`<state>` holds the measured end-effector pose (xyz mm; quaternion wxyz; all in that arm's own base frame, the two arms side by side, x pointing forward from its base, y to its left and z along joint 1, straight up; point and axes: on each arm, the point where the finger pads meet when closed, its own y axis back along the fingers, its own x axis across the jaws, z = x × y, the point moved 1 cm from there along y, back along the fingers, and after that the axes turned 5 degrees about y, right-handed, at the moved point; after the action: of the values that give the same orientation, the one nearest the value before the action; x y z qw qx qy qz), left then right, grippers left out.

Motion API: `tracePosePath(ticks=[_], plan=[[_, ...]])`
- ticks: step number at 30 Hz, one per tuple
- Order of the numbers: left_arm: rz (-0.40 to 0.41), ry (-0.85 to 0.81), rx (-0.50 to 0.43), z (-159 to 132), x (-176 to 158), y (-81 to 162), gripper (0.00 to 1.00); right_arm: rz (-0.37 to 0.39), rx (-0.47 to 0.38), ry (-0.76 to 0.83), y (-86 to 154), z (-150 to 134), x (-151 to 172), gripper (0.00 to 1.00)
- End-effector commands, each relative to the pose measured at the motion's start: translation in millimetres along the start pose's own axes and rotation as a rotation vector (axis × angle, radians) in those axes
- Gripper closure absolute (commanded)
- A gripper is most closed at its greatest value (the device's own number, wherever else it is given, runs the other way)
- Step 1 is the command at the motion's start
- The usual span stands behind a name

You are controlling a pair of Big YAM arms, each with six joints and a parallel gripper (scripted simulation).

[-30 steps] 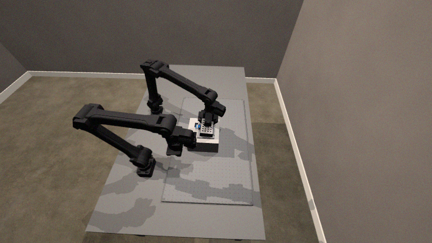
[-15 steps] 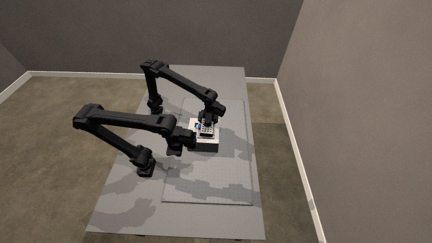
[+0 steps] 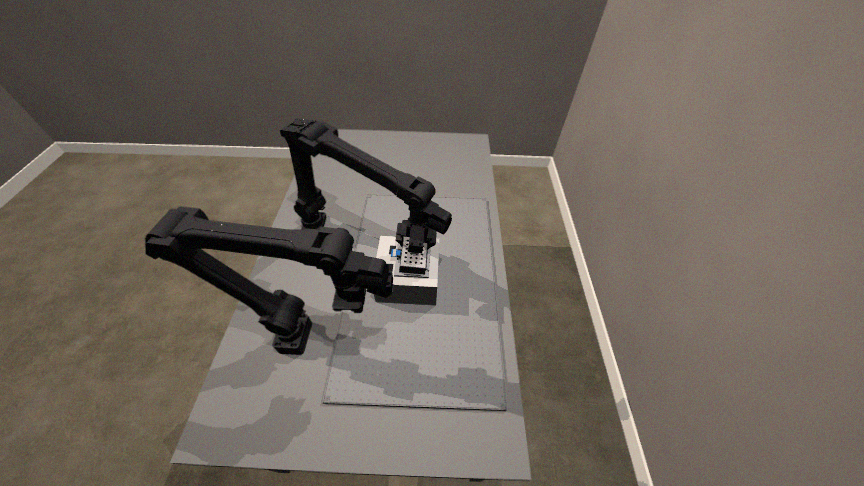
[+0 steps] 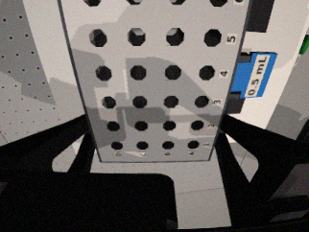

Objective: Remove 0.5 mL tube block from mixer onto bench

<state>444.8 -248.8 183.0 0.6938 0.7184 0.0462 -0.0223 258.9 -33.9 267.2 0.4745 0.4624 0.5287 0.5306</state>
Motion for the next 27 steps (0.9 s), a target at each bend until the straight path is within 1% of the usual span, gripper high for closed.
tracePosePath(ticks=[1,16,21,27], plan=[[0.033,-0.035,-0.036,18,-1,32,1.0,-0.011,-0.042,-0.01,19,11,-4,1.0],[0.032,-0.036,-0.037,19,-1,32,1.0,0.001,0.007,-0.009,-1,1,-1,1.0],[0.049,-0.03,-0.047,19,-8,34,1.0,-0.001,-0.002,-0.009,2,3,-2,1.0],[0.048,-0.033,-0.047,19,-11,28,1.0,-0.006,-0.022,-0.009,10,7,-3,1.0]])
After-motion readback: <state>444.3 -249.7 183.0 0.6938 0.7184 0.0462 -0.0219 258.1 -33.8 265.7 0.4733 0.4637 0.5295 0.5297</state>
